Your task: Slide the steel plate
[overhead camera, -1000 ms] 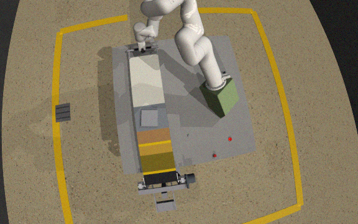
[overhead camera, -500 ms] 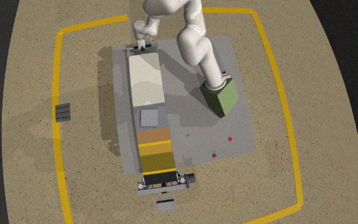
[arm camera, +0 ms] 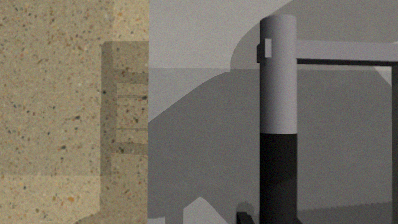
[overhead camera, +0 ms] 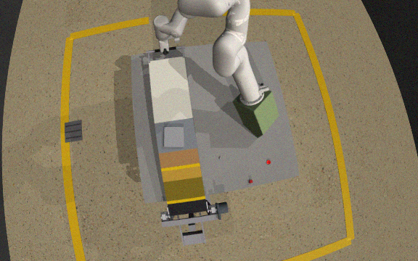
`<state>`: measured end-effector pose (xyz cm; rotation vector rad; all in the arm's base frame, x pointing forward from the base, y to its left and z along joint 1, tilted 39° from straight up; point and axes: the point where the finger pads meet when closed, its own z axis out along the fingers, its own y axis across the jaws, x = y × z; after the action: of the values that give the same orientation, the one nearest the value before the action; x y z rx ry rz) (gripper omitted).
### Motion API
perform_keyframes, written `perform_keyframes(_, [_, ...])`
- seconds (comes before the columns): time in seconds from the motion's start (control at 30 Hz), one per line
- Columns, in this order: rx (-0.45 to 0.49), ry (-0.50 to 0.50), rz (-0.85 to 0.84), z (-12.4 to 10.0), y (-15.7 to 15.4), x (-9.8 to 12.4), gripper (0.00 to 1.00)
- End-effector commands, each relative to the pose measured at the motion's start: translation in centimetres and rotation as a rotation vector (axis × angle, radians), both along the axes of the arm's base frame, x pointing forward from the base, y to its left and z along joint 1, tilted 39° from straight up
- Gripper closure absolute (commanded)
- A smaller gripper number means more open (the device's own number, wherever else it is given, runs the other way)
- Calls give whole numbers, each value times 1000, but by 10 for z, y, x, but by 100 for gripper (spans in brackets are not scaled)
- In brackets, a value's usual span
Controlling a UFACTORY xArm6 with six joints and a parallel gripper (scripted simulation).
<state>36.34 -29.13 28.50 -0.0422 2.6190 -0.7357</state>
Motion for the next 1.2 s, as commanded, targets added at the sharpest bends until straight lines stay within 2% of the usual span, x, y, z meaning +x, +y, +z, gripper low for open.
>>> perform_keyframes(0.0, [-1, -2, 2, 22, 17, -11, 100])
perform_keyframes(0.43, [-1, -2, 2, 34, 28, -18, 100])
perform_keyframes(0.83, [-1, -2, 2, 13, 9, -6, 100])
perform_keyframes(1.17, [-1, -2, 2, 36, 29, -19, 100])
